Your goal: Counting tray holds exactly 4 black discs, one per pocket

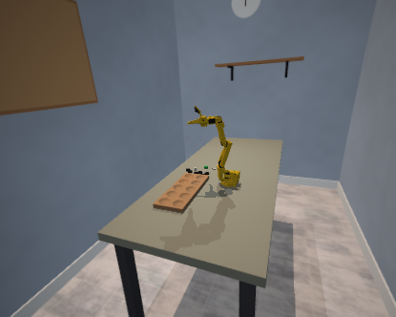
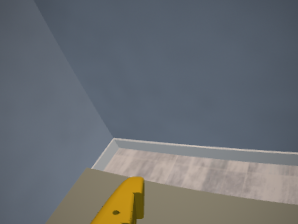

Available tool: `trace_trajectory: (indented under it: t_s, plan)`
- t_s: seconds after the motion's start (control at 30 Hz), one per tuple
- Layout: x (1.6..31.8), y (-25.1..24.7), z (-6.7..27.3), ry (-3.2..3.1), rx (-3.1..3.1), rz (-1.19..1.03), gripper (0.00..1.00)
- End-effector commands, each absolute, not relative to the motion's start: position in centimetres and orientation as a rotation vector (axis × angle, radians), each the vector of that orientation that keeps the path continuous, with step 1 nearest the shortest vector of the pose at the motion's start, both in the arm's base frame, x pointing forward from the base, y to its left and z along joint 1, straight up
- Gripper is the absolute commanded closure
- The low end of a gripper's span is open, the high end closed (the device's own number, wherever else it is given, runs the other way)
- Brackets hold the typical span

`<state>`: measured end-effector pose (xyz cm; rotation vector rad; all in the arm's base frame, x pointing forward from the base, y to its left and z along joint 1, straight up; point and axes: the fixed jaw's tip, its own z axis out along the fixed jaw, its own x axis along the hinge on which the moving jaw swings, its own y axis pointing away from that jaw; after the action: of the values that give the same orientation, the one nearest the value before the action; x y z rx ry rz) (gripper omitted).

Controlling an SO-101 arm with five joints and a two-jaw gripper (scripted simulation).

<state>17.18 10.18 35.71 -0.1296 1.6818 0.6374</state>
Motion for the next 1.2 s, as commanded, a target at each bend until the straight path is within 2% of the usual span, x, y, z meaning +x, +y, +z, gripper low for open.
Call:
trace_trajectory:
  t_s: [0.0,1.17]
  plan:
    - [16.9,10.0,36.1,1.645,-0.159,0.616,0.0]
    - [18.5,10.9,32.5,1.746,-0.394,0.397,0.0]
